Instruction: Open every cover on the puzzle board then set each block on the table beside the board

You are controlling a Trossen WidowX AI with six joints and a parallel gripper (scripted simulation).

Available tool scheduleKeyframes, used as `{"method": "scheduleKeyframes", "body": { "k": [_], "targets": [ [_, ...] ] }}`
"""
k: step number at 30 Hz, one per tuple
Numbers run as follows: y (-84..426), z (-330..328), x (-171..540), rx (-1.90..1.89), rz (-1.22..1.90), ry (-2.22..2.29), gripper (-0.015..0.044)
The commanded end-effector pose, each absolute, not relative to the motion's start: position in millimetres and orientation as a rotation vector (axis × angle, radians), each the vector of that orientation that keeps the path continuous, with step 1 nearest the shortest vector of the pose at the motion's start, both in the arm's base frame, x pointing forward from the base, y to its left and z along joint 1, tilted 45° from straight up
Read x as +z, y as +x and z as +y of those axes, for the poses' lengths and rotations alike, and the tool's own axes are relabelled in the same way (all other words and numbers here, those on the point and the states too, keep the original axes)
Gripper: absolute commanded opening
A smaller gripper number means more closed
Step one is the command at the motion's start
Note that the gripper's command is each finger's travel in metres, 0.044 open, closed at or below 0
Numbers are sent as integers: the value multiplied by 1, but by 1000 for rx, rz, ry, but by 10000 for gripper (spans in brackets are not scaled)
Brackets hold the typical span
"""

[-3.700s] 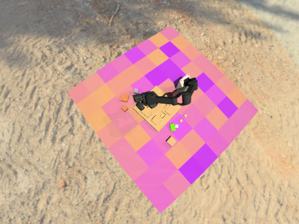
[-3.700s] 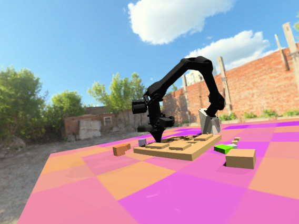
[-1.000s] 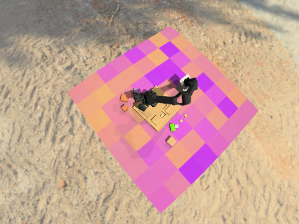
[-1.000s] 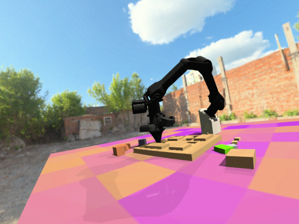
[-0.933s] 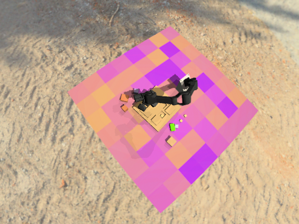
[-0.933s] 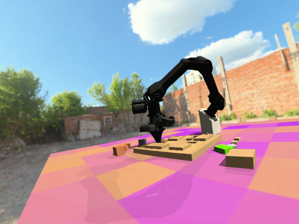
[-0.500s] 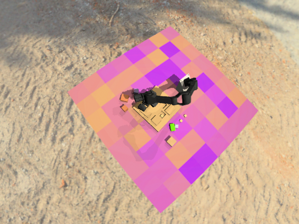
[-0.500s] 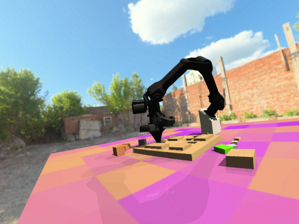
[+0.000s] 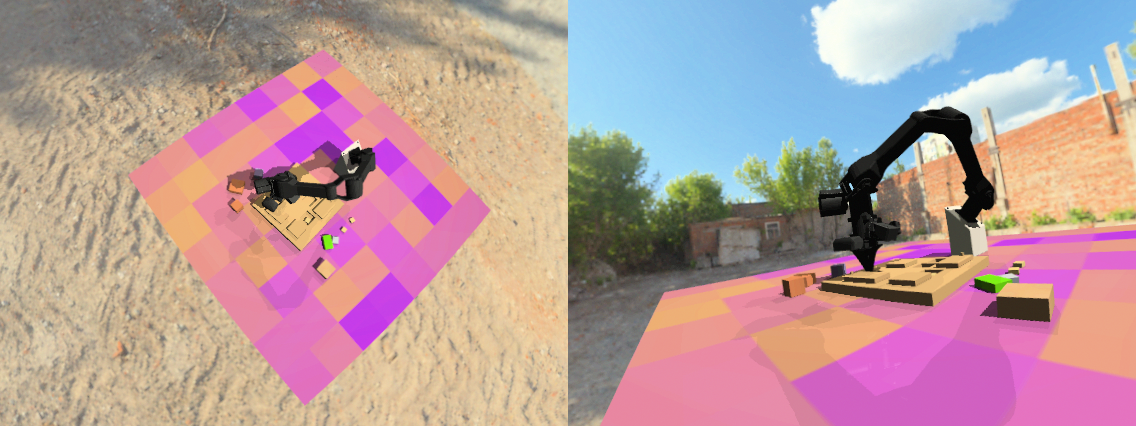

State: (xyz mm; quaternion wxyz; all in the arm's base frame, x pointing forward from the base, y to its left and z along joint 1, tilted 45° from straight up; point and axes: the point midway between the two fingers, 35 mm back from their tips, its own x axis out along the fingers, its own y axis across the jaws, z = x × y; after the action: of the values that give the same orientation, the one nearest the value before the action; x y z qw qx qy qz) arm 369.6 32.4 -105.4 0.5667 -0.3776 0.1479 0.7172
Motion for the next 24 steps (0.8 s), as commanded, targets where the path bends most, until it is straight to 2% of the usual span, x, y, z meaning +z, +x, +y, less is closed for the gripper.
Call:
{"method": "scheduleKeyframes", "body": {
  "k": [1, 9, 15, 24],
  "targets": [
    [370, 31, -104, 1686, 347, -887, 0],
    [371, 23, -97, 1687, 346, -886, 0],
    [375, 8, -82, 1688, 349, -884, 144],
    [378, -34, -41, 1686, 350, -888, 144]
  ]
}}
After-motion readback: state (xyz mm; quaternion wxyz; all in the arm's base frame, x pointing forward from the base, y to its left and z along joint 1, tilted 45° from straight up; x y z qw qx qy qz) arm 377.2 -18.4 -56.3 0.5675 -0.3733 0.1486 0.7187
